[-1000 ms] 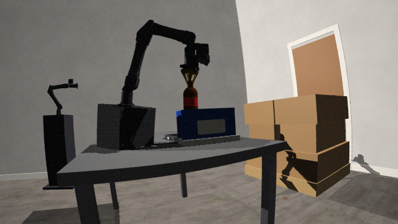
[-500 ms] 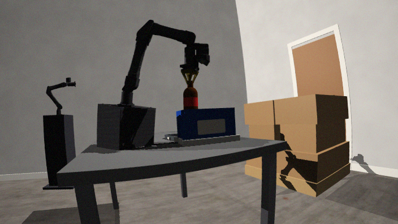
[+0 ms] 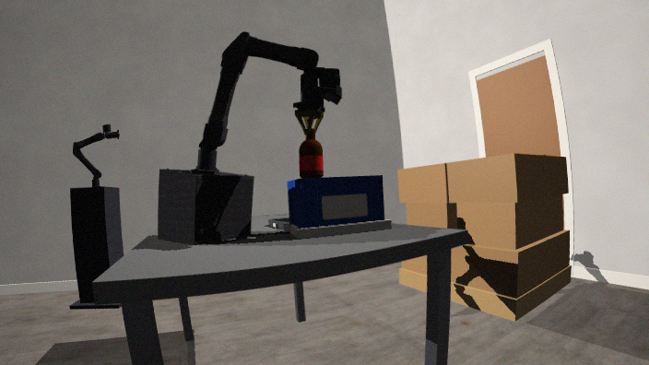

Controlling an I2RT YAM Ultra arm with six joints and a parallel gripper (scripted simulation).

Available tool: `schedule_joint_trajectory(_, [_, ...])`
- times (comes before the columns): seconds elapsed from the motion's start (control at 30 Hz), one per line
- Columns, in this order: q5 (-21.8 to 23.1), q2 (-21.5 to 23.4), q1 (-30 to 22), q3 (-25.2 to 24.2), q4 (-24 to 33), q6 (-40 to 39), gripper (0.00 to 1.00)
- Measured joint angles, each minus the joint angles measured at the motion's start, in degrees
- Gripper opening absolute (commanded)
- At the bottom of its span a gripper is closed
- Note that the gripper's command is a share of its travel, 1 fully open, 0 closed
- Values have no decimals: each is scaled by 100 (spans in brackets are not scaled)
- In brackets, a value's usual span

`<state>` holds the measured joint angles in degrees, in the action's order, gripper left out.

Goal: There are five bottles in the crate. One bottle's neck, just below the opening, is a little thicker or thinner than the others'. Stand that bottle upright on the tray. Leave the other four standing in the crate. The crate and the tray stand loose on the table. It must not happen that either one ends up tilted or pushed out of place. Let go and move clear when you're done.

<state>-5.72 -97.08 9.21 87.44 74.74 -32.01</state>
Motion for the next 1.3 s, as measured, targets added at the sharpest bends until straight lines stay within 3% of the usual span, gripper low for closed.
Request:
schedule_joint_trajectory(0.43, [-4, 17, -37, 238, 245, -22, 0])
schedule_joint_trajectory(1.3, [-4, 17, -37, 251, 302, -22, 0])
